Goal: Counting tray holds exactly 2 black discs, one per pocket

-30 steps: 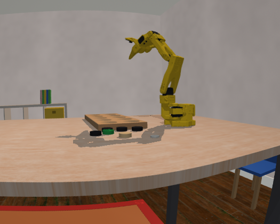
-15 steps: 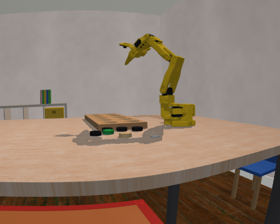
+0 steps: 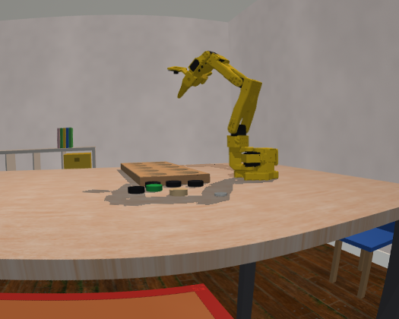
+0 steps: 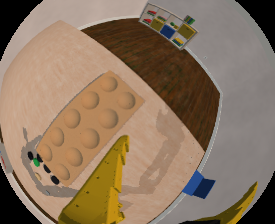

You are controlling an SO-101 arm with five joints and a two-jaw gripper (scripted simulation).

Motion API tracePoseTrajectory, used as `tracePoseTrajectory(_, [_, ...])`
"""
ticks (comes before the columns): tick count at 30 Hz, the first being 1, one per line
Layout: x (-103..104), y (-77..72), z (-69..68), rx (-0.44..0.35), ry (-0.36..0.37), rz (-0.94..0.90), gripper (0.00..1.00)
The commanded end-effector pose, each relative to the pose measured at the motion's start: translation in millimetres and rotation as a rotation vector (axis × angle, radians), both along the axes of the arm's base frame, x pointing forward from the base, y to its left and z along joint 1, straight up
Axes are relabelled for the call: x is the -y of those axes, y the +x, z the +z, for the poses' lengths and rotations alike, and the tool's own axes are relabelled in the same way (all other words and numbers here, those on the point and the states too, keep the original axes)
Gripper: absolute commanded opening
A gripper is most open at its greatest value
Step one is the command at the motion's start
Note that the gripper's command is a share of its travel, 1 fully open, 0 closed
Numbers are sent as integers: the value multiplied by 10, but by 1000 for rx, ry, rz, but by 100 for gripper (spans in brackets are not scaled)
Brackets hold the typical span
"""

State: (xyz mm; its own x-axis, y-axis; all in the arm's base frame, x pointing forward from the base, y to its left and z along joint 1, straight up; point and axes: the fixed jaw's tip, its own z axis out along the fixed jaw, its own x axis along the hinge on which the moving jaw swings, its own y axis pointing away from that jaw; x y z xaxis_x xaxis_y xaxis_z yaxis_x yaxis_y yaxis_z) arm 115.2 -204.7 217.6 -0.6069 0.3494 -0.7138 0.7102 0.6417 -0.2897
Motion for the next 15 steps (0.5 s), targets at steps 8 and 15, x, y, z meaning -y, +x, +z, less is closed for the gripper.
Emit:
tracePoseTrajectory(8, [-45,14,105,-46,-88,81,100])
tracePoseTrajectory(15, [-77,38,32,-160,-120,194,100])
